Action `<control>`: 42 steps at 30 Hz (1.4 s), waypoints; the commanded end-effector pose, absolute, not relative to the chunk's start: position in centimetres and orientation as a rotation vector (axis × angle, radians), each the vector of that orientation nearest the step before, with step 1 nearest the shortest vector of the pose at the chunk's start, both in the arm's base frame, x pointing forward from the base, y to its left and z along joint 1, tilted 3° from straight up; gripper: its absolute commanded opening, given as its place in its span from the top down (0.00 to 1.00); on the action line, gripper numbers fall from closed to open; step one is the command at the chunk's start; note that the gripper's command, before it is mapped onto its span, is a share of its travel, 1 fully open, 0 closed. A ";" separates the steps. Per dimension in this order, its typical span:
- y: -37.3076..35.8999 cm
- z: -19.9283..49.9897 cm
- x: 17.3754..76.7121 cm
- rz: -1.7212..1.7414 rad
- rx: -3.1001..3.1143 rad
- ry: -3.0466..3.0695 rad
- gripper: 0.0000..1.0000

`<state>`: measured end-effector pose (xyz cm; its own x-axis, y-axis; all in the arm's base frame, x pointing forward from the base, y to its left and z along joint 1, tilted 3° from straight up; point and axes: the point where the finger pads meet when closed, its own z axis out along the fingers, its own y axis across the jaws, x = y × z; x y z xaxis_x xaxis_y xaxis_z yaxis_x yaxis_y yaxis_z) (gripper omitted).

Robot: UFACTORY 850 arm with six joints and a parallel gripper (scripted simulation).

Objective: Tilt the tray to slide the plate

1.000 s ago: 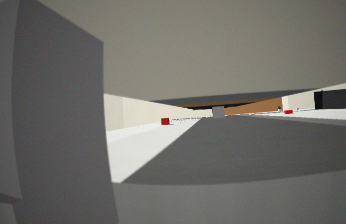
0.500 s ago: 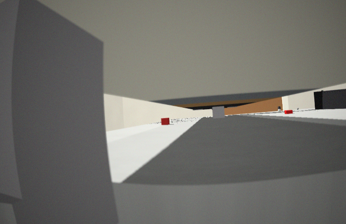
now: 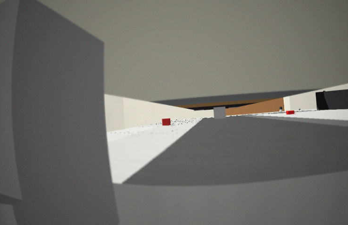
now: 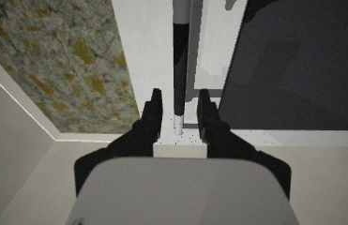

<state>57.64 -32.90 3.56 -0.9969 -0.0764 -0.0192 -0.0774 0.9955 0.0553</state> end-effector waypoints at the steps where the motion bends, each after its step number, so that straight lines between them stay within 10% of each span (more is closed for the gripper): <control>1: -33.0 5.6 57.7 0.086 -0.120 3.119 0.60; 18: -33.2 8.3 57.6 0.086 -0.120 3.119 0.60; 19: -33.2 8.3 57.6 0.086 -0.120 3.119 0.00; 42: -33.2 8.3 57.6 0.086 -0.120 3.119 0.00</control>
<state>57.55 -33.14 8.22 -0.9969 -0.0764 -0.0191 -0.0774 0.9955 0.0554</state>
